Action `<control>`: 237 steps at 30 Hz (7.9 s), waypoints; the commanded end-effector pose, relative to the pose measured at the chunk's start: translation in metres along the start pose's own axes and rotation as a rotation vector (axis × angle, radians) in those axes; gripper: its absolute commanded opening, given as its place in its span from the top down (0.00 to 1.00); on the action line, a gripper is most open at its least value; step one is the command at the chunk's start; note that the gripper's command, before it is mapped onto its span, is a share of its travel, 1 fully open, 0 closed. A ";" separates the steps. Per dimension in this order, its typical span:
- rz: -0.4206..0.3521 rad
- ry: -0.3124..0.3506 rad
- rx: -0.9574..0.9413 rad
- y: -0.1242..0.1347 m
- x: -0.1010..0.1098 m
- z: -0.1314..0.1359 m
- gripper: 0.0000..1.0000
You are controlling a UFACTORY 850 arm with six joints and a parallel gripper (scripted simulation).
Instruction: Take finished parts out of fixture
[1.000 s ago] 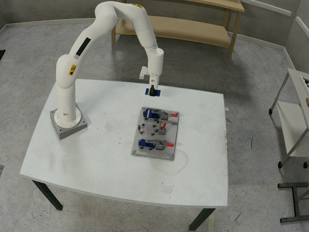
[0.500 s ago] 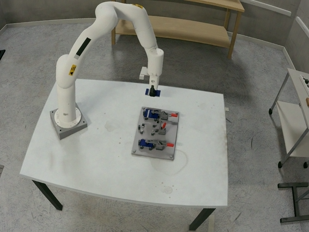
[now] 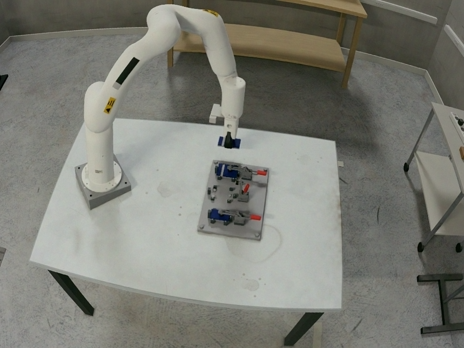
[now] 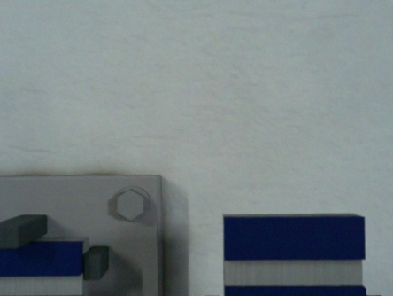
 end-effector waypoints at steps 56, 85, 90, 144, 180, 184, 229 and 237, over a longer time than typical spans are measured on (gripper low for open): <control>-0.001 0.001 0.000 0.001 -0.058 0.001 1.00; -0.001 0.001 0.000 0.001 -0.063 0.001 1.00; -0.001 0.001 0.000 0.001 -0.065 0.001 1.00; -0.001 0.001 0.000 0.001 -0.065 0.001 0.18; -0.001 0.001 0.000 0.001 0.013 0.000 0.18; -0.001 0.001 0.000 0.001 0.019 0.000 0.18; -0.001 0.001 0.000 0.001 0.093 0.000 0.52; -0.001 0.001 0.000 0.000 0.120 0.000 0.52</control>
Point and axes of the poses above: the point where the finger pads meet when closed, its own x axis back along the fingers, its own z axis across the jaws, y = z × x, the point moved 1 cm from there along x, back along the fingers, and after that the axes turned 2 degrees about x, right-handed, at the moved point
